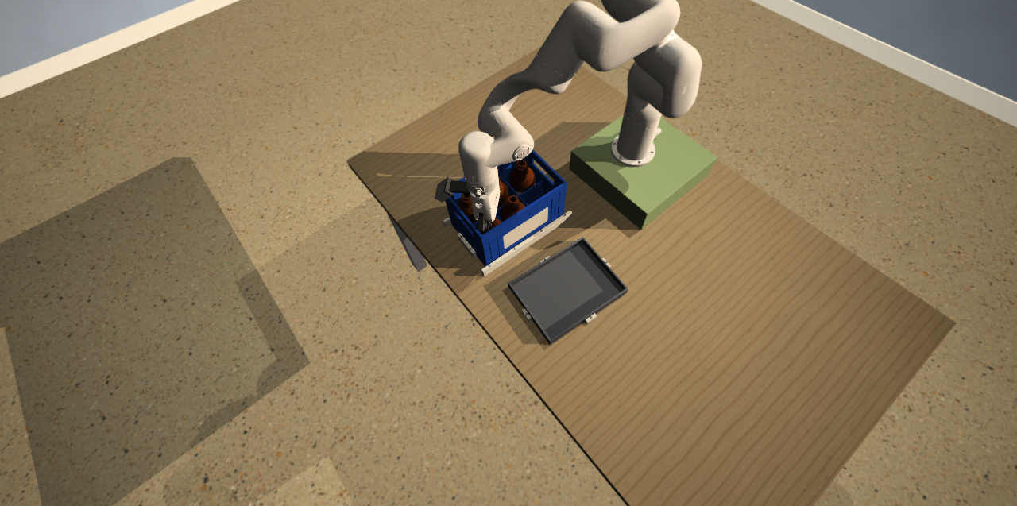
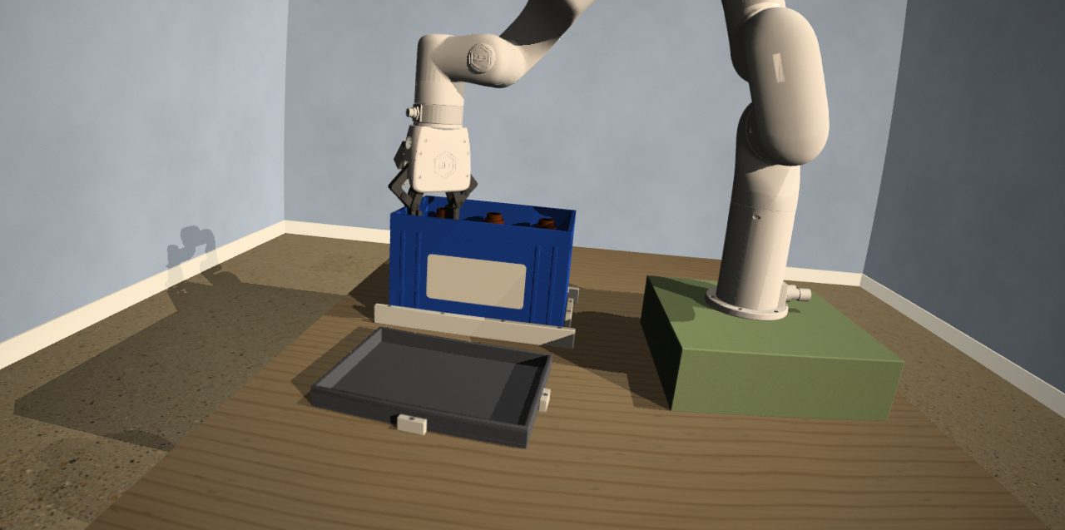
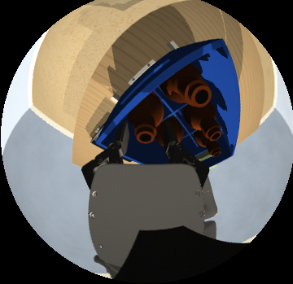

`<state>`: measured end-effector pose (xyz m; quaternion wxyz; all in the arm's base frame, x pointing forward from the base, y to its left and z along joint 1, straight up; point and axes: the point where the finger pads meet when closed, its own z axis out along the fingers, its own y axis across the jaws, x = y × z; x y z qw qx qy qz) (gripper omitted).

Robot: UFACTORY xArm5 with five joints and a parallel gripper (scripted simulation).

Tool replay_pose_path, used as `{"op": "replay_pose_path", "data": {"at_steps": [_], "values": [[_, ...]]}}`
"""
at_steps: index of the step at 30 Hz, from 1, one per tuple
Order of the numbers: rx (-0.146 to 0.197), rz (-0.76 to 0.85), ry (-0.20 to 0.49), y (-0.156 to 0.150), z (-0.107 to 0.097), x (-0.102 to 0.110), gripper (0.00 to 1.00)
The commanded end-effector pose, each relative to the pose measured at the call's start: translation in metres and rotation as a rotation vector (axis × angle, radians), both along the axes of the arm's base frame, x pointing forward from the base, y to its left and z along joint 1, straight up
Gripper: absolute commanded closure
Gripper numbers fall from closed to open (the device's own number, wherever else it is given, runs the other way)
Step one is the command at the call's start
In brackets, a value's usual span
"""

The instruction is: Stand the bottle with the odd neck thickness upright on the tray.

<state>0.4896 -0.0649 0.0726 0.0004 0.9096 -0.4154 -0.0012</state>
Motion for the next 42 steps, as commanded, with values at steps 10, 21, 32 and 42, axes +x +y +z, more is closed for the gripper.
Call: {"op": "replay_pose_path", "data": {"at_steps": [10,21,32,42], "values": [[-0.001,0.000,-0.004,0.000,0.002,0.001,0.35],[-0.001,0.000,-0.004,0.000,0.002,0.001,0.35],[-0.001,0.000,-0.004,0.000,0.008,0.001,0.35],[-0.001,0.000,-0.004,0.000,0.035,0.001,0.35]]}}
